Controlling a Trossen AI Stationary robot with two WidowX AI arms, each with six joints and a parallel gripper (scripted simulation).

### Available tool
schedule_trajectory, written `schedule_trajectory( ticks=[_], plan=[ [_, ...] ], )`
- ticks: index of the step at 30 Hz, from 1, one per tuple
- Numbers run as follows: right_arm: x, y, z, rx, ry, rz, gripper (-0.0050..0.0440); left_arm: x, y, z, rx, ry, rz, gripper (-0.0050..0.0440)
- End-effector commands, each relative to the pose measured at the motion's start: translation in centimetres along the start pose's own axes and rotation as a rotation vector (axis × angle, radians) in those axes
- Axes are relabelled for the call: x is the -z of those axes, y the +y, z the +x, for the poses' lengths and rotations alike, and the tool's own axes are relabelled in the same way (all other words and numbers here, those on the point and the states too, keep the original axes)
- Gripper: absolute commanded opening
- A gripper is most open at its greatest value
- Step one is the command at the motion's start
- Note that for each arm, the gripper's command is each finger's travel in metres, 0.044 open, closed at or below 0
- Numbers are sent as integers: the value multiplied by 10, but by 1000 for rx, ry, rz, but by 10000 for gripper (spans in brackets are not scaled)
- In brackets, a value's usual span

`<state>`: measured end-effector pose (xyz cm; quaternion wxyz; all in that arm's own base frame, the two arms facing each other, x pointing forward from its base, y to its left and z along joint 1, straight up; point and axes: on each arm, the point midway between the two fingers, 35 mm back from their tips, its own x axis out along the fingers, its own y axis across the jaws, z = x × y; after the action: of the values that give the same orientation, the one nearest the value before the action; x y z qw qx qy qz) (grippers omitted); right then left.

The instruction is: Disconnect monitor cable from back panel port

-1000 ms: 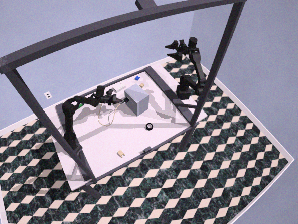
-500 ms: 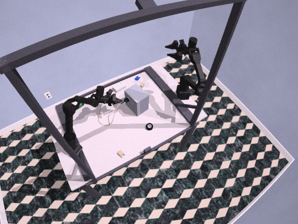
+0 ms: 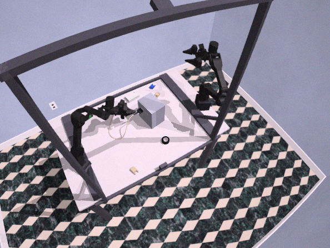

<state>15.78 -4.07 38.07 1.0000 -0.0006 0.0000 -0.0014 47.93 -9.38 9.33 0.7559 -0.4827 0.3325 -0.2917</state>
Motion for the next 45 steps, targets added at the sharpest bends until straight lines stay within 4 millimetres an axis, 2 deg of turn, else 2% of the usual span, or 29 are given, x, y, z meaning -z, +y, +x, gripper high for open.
schedule_trajectory(
  ticks=[1, 40, 42, 44, 45],
  plan=[
    [-3, 1, 0, -3, -1, -4, 440, -5, -9, -1, 27, -12, -1, 0],
    [-3, 1, 0, -3, -1, -4, 440, -4, -2, 0, 229, -10, -286, 0],
    [-3, 1, 0, -3, -1, -4, 440, -4, -2, 0, 229, -10, -286, 48],
    [-3, 1, 0, -3, -1, -4, 440, -4, -2, 0, 229, -10, -286, 48],
    [-3, 1, 0, -3, -1, -4, 440, -4, -2, 0, 229, -10, -286, 72]
  ],
)
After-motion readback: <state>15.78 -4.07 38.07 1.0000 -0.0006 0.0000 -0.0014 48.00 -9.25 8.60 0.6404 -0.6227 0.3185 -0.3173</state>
